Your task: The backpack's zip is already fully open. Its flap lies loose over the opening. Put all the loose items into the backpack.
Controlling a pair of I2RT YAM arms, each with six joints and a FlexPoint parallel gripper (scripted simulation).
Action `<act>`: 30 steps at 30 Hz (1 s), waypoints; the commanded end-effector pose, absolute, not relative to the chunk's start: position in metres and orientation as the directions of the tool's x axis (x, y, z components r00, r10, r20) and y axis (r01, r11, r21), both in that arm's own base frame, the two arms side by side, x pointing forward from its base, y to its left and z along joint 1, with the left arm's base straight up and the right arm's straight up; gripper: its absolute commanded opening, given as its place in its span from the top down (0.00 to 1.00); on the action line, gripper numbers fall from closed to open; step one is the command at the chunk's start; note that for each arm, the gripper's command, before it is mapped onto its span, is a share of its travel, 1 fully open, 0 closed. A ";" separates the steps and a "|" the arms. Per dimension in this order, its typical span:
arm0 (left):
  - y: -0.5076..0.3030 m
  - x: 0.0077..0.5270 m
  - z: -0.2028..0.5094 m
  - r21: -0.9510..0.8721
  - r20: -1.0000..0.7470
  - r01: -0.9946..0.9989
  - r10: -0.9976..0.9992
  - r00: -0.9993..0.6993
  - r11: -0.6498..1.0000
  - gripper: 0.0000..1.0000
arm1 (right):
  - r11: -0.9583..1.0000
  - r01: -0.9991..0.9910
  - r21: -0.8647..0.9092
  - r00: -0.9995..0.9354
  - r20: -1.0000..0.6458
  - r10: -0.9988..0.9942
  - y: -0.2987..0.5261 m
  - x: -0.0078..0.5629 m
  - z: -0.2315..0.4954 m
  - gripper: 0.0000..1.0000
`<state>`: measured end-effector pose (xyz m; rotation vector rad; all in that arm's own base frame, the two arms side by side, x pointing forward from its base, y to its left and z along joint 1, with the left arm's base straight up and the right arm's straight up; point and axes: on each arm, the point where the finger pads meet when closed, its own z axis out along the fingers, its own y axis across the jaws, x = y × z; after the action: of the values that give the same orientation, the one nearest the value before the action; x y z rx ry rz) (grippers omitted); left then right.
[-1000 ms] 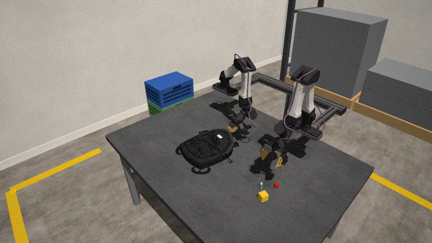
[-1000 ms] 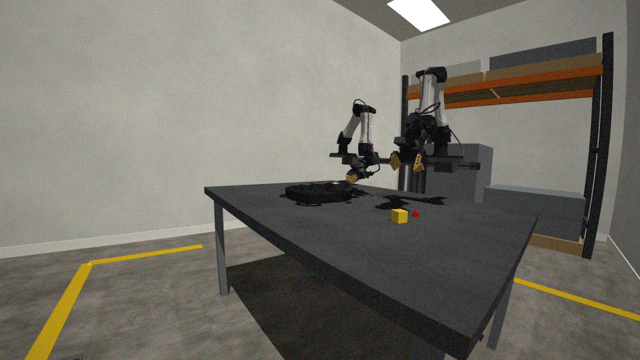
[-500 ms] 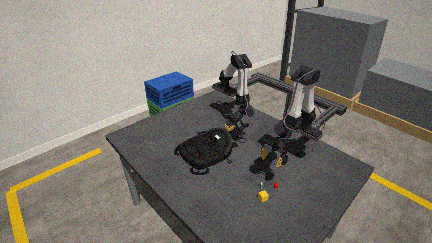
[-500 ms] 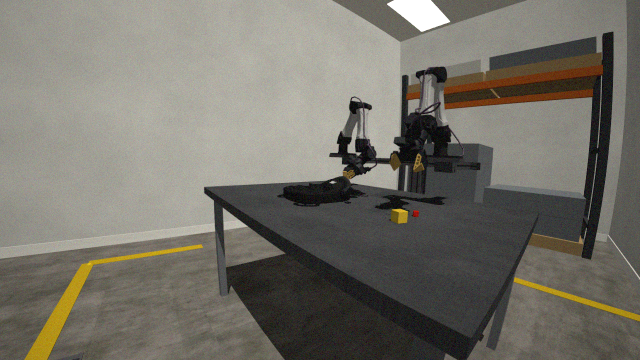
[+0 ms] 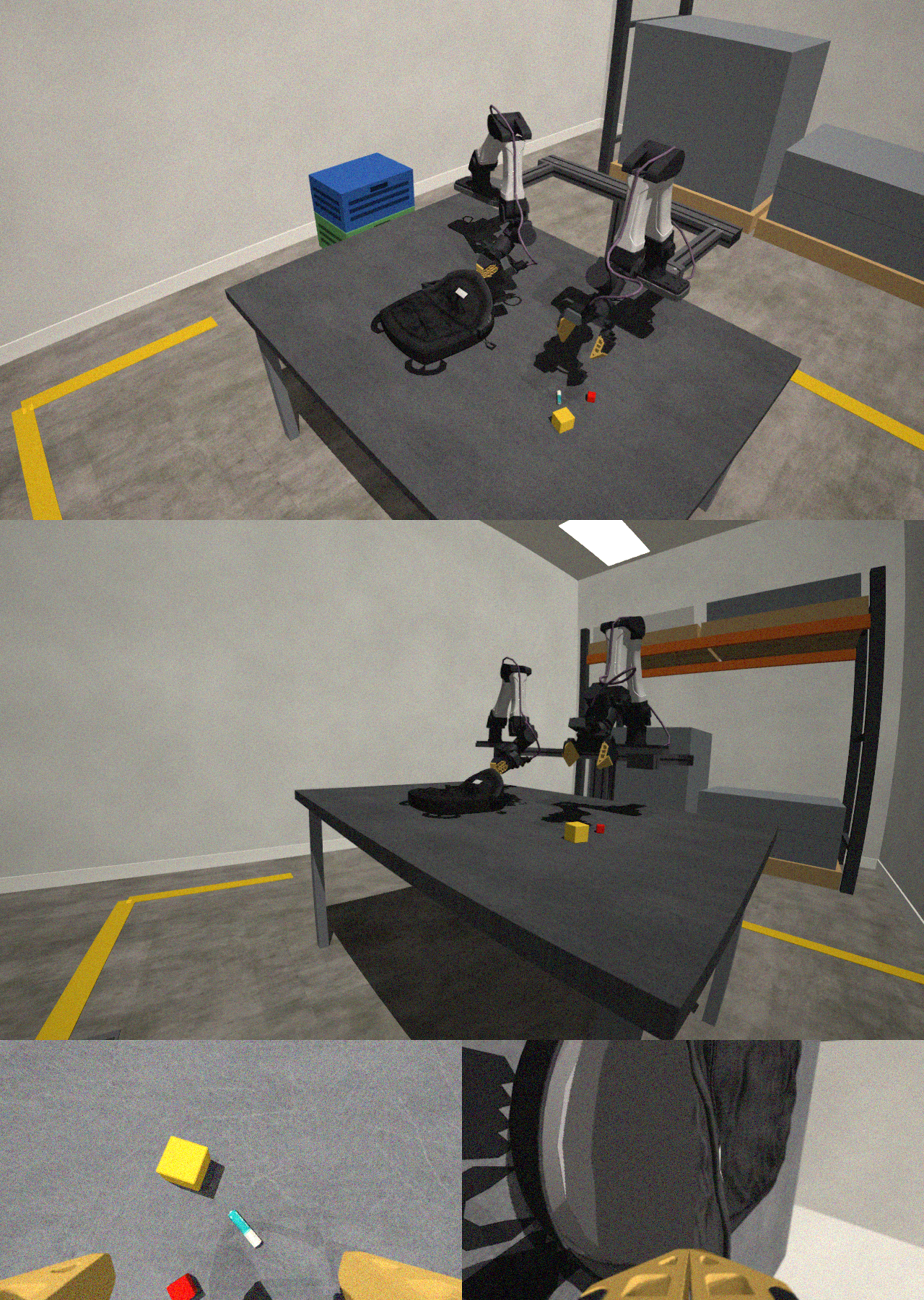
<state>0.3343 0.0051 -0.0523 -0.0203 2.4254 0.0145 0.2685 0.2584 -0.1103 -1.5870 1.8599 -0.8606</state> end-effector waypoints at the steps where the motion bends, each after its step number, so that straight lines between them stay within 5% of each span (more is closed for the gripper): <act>1: 0.005 0.338 -0.048 0.005 -0.669 -0.020 -0.012 -0.743 1.000 0.10 | 0.147 -0.618 -0.772 -0.158 -0.061 -0.985 0.269 0.285 -0.092 1.00; 30: 0.005 0.338 -0.049 0.005 -0.668 -0.020 -0.012 -0.744 1.000 0.10 | 0.153 -0.603 -0.783 -0.157 -0.072 -0.985 0.260 0.347 -0.063 1.00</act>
<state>0.3340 0.0051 -0.0526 -0.0203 2.4268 0.0145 0.3254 0.2420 -0.0902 -1.5899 1.8717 -0.8687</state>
